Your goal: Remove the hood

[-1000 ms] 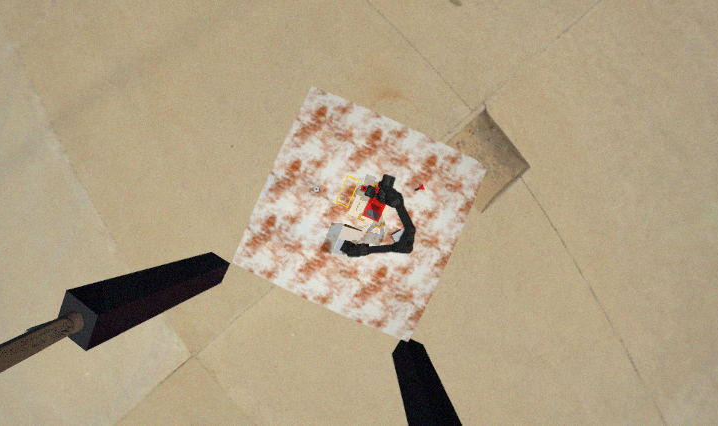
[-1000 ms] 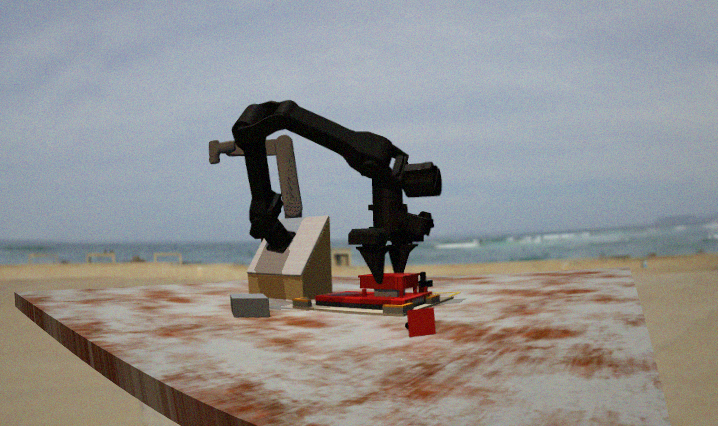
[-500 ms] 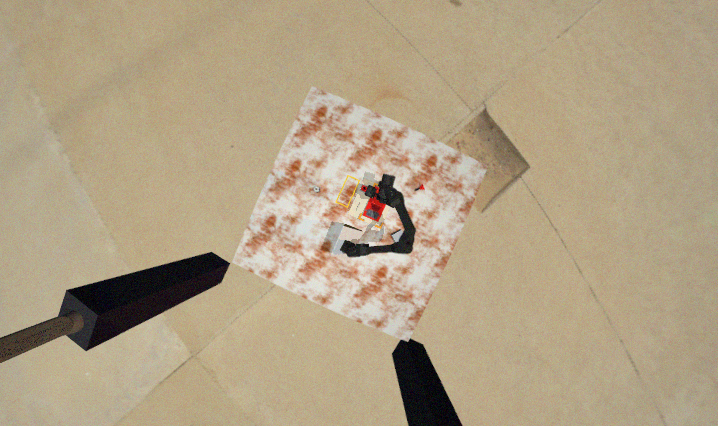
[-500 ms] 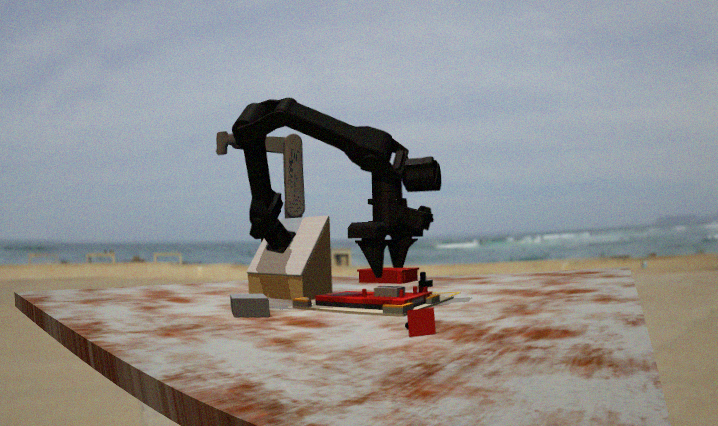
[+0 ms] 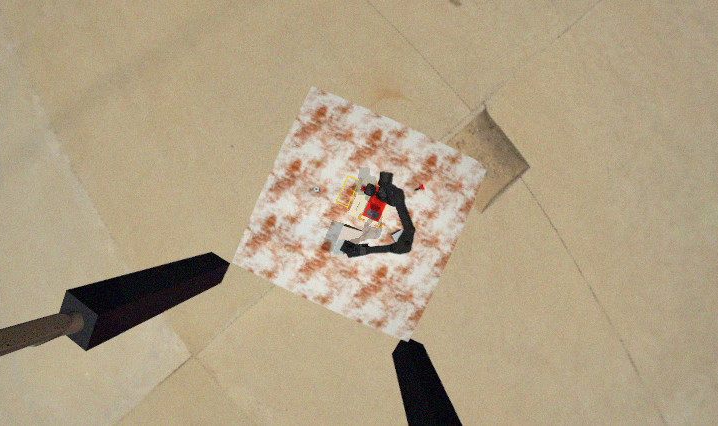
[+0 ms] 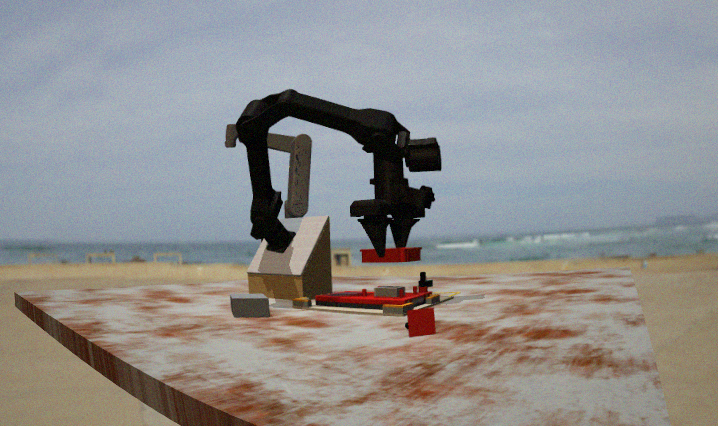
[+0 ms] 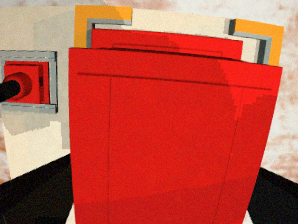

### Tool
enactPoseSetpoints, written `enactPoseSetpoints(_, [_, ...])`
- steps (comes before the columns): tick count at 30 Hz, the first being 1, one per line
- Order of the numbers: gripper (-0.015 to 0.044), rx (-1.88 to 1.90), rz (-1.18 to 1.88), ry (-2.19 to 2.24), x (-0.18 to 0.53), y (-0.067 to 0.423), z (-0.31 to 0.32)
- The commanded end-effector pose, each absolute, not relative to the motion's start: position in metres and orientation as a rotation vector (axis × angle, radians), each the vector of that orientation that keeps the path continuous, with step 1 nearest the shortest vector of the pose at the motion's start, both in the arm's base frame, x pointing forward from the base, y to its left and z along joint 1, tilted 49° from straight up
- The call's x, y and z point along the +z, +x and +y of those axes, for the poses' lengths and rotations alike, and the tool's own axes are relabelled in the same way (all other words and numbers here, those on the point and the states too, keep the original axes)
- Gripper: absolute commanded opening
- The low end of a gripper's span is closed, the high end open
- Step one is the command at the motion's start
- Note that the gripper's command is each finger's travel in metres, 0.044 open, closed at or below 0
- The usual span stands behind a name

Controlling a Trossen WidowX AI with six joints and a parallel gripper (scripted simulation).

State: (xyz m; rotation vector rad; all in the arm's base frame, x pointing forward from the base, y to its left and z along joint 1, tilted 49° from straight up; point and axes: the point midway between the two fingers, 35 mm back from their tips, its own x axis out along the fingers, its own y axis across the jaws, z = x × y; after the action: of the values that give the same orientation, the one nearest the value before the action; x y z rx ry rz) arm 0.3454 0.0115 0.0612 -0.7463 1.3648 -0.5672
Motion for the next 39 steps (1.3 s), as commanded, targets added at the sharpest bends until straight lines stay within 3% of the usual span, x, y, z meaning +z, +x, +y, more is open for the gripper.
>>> enactPoseSetpoints(1, [0.0,-0.551,1.367,-0.743,0.046,0.345,0.028])
enactPoseSetpoints(28, [0.0,-0.549,1.369,-0.735,-0.07,0.297,0.132])
enactPoseSetpoints(39, [0.0,-0.555,1.367,-0.735,-0.083,0.291,0.137])
